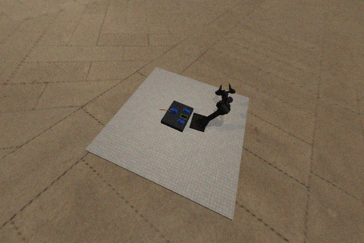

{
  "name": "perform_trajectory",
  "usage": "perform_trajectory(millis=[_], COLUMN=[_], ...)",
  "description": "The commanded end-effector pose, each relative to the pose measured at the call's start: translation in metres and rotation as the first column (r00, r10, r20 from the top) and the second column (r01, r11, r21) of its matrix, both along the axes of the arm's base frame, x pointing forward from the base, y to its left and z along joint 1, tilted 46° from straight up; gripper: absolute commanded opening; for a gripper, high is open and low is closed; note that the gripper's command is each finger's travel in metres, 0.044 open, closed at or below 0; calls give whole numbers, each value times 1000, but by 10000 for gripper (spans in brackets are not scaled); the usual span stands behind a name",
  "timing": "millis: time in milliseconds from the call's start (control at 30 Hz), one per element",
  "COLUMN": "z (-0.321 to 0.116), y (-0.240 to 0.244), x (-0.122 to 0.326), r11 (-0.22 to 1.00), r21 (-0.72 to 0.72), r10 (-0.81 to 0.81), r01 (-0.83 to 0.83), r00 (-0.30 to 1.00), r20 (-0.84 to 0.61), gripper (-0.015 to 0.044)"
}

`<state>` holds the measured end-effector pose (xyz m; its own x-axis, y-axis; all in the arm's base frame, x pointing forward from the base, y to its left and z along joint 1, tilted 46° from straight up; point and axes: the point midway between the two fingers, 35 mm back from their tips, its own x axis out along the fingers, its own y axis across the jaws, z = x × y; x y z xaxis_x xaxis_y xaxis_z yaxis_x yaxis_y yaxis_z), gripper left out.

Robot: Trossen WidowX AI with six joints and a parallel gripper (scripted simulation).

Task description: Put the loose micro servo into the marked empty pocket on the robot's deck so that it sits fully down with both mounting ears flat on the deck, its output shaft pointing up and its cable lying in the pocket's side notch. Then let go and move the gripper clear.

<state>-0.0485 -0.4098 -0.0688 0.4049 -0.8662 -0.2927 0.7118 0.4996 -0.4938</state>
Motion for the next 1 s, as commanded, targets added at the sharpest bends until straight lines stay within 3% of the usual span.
perform_trajectory(millis=[0, 400, 967], z=[0, -3, -19], y=[0, -5, -10], x=[0, 25, 107], r11=[1000, 997, 899], r21=[2, 73, 415], r10=[0, 32, -24], r01=[0, -38, -143], r00=[1000, 996, 928], r20=[2, 78, 373], gripper=[426, 440, 440])
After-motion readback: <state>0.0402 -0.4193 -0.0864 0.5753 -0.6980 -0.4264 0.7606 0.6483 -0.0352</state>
